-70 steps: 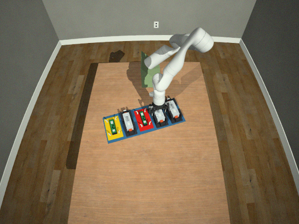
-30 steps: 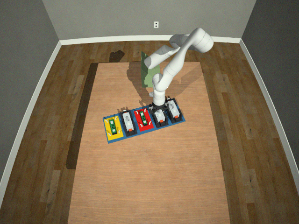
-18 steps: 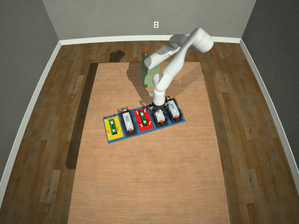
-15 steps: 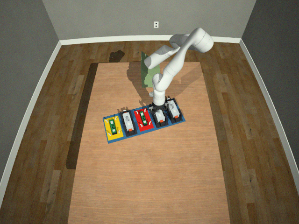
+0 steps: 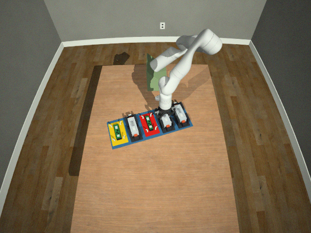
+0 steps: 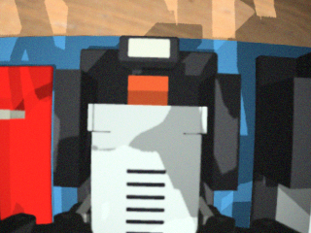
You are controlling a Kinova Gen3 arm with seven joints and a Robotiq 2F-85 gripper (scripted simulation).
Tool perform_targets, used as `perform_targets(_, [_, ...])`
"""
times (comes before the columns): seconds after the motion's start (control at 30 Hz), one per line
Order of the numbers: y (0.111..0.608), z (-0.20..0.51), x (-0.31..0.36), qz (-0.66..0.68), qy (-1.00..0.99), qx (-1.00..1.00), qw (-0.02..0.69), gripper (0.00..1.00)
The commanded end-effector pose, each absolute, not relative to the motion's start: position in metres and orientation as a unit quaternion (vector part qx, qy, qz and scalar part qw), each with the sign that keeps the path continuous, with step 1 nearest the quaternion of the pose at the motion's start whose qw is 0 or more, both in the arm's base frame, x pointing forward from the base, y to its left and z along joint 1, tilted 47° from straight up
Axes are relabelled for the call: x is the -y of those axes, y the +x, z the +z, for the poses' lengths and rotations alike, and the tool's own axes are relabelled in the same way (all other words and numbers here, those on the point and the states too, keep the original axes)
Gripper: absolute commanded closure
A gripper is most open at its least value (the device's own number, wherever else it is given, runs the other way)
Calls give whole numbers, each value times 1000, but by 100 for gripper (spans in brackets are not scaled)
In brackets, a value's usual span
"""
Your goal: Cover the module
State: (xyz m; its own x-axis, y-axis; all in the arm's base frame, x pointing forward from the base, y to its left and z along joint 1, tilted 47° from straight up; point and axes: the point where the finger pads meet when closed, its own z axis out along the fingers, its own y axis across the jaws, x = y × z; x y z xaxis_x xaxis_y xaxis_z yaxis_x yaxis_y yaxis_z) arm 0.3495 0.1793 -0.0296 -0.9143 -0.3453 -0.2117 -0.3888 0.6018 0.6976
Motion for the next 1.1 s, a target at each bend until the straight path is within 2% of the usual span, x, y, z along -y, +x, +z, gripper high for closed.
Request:
perform_targets(0.0, [350, -30, -179, 396, -205, -895, 28, 100])
perform_targets(0.67, [350, -30, -179, 396, -205, -895, 28, 100])
perform_targets(1.07, [353, -9, -157, 396, -205, -895, 28, 100])
